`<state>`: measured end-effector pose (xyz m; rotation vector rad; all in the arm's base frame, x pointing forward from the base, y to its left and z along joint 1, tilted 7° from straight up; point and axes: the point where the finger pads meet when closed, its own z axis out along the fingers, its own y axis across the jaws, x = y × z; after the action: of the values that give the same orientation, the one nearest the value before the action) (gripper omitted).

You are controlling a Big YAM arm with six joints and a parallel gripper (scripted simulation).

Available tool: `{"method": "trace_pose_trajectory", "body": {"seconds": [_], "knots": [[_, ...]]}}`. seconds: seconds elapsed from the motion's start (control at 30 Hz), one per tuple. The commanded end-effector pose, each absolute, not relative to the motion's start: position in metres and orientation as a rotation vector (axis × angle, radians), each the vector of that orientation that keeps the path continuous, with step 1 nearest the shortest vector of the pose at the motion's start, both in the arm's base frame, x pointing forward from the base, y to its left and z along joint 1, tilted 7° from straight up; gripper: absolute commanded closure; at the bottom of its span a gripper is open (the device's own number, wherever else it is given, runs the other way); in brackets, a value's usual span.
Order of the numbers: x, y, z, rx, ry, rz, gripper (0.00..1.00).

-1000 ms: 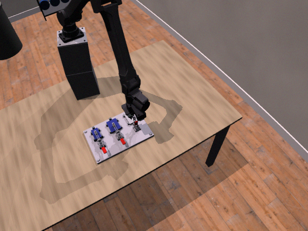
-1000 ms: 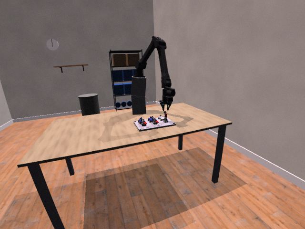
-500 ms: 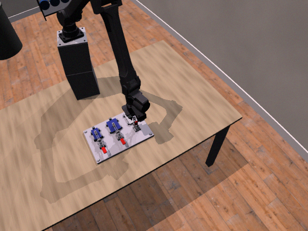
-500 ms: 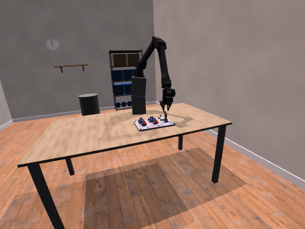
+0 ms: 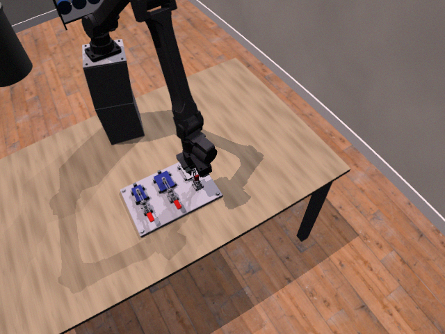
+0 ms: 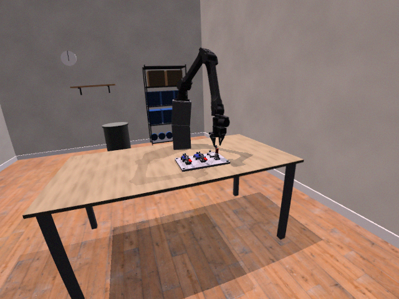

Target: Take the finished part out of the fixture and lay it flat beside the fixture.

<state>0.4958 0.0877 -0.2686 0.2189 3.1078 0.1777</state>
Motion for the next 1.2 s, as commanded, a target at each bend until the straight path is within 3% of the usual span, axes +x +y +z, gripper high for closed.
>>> {"method": "trace_pose_trajectory", "body": {"seconds": [0.0, 1.17], "knots": [[0.503, 0.081, -0.277, 0.221, 3.100, 0.174, 0.55], [0.508, 0.080, -0.280, 0.222, 3.086, 0.174, 0.55]]}}
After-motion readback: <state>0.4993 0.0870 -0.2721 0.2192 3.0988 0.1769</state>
